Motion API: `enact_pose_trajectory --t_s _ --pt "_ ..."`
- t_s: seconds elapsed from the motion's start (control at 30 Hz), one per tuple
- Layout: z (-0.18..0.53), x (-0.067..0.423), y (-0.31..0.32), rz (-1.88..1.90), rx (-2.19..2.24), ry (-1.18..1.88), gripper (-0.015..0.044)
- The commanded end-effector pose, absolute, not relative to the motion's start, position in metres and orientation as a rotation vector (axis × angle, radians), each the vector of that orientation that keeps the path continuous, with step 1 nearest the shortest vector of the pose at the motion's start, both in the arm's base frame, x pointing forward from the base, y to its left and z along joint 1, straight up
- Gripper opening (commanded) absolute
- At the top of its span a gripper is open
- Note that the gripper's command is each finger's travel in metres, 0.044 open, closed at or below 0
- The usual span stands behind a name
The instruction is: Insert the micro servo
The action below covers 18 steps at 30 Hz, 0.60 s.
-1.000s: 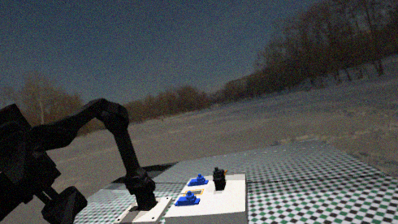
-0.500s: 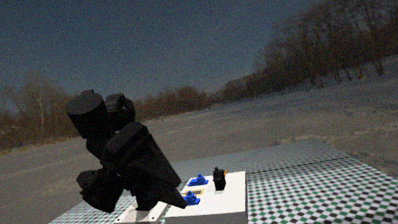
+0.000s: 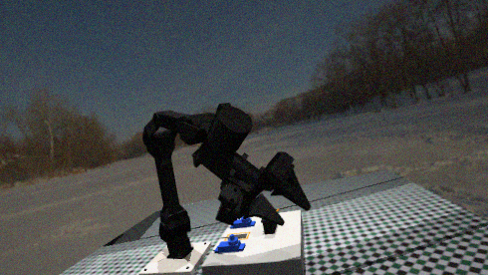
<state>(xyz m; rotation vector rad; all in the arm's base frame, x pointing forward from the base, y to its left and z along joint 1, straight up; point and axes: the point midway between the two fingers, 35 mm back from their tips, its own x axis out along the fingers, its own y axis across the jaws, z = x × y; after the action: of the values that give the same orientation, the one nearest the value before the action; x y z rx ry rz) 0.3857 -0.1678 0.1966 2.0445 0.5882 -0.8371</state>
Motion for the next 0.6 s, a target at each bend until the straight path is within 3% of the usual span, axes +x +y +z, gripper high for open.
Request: enact_pose_trajectory --t_s 0.0,0.57 --pt "0.191 0.387 -0.135 -0.882 1.999 0.675 0.044" --pt "0.166 0.342 0.023 -1.085 1.565 1.086 0.044"
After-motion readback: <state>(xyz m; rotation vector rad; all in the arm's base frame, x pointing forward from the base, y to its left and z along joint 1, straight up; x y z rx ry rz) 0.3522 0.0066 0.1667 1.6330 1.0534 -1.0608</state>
